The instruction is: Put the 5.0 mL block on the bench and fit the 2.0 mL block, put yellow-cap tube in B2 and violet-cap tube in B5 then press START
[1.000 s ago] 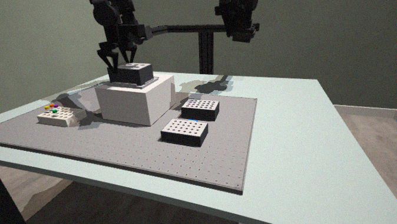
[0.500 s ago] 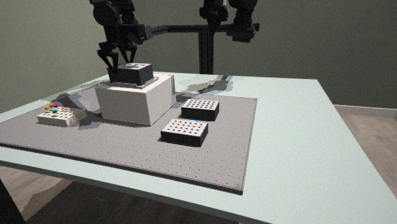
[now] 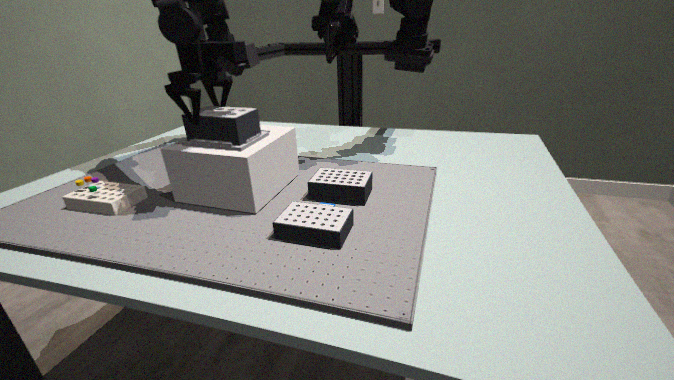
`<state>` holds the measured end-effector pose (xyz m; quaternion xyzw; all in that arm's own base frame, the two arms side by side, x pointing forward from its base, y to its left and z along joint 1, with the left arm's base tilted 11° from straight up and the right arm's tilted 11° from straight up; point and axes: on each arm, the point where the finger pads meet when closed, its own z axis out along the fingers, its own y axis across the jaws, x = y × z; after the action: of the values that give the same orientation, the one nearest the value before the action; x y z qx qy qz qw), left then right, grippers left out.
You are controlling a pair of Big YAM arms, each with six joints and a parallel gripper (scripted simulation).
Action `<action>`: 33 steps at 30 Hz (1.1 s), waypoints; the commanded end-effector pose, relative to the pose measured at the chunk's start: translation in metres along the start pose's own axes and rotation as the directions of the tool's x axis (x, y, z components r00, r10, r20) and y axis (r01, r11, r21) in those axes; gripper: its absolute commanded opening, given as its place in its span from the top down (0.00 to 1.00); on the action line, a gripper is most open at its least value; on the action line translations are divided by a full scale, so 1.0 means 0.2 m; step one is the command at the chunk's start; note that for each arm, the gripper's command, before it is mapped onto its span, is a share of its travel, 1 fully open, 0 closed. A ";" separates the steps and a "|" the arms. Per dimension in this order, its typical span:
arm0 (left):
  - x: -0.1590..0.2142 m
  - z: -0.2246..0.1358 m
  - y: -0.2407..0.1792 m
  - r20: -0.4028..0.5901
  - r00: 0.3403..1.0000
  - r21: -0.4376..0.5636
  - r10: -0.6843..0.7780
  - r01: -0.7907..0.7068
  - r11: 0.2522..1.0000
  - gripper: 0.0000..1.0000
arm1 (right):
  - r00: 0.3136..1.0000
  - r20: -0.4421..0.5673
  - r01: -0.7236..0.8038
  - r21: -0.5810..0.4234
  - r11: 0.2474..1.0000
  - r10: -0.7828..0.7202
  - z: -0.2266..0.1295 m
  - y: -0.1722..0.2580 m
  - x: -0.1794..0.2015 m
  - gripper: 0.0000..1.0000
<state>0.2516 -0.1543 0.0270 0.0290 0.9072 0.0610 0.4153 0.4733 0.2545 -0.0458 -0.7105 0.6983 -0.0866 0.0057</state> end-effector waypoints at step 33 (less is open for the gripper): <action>0.05 0.23 -0.64 0.259 0.964 0.023 -0.055 0.051 0.998 1.00 | 0.999 0.036 -0.011 0.057 0.998 0.009 -0.12 -0.10 -0.01 1.00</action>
<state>0.2584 -0.2590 -0.0433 0.0419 0.8524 0.0595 0.5178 0.4733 0.2545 -0.0458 -0.7105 0.6983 -0.0866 0.0057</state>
